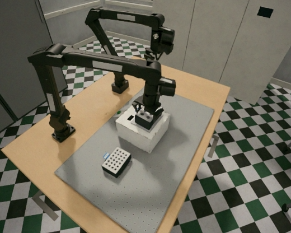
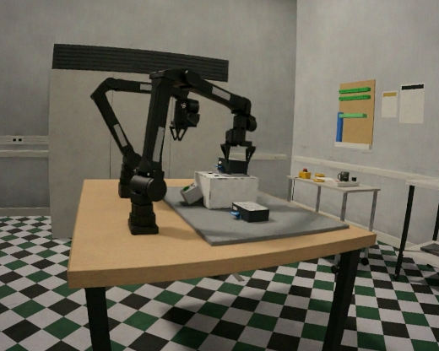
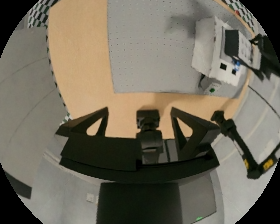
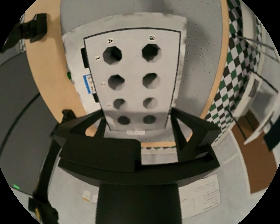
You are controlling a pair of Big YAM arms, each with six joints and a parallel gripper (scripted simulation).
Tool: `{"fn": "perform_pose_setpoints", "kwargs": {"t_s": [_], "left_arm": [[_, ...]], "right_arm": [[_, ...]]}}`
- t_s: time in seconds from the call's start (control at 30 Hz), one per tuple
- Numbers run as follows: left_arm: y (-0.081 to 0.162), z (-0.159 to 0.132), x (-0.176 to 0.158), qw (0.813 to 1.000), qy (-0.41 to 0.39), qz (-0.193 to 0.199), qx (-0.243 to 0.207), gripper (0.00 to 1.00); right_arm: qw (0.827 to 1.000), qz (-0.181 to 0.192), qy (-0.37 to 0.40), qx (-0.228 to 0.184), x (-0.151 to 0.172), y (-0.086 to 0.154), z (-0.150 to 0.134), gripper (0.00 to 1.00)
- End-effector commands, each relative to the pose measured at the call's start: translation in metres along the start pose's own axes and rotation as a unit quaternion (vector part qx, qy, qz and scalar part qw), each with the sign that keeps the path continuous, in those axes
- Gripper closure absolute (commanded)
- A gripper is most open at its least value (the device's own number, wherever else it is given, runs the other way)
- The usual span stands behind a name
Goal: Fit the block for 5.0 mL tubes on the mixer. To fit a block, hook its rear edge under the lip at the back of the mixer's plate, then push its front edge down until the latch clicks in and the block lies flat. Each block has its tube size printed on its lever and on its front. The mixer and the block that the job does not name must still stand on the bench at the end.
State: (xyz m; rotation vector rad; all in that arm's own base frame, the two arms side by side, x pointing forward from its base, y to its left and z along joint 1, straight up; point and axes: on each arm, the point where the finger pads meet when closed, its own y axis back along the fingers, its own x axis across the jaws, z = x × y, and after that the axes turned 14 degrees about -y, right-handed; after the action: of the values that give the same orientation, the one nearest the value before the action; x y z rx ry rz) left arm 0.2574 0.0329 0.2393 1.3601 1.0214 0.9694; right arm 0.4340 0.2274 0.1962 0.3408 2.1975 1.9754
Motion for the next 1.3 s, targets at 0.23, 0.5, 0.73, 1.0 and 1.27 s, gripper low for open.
{"fn": "perform_pose_setpoints", "kwargs": {"t_s": [0.23,0.5,0.73,1.0,1.27], "left_arm": [[0.002,0.000,0.001,1.000,0.005,0.000,-0.003,0.00],[0.000,-0.001,0.001,1.000,0.005,-0.001,0.000,0.00],[-0.002,-0.002,0.000,1.000,0.005,-0.002,0.002,0.00],[0.008,0.003,0.003,1.000,0.005,0.003,-0.009,0.00],[0.020,0.009,0.005,1.000,0.005,0.009,-0.024,0.00]], "right_arm": [[0.999,-0.032,-0.029,-0.019,-0.024,0.005,-0.003,0.00],[0.999,-0.032,-0.029,-0.019,-0.024,0.005,-0.003,0.00],[0.999,-0.032,-0.029,-0.019,-0.024,0.005,-0.003,0.00],[1.000,-0.001,-0.009,0.000,-0.021,-0.002,0.009,0.00],[1.000,-0.007,0.022,-0.008,-0.011,0.019,0.015,0.00]]}}
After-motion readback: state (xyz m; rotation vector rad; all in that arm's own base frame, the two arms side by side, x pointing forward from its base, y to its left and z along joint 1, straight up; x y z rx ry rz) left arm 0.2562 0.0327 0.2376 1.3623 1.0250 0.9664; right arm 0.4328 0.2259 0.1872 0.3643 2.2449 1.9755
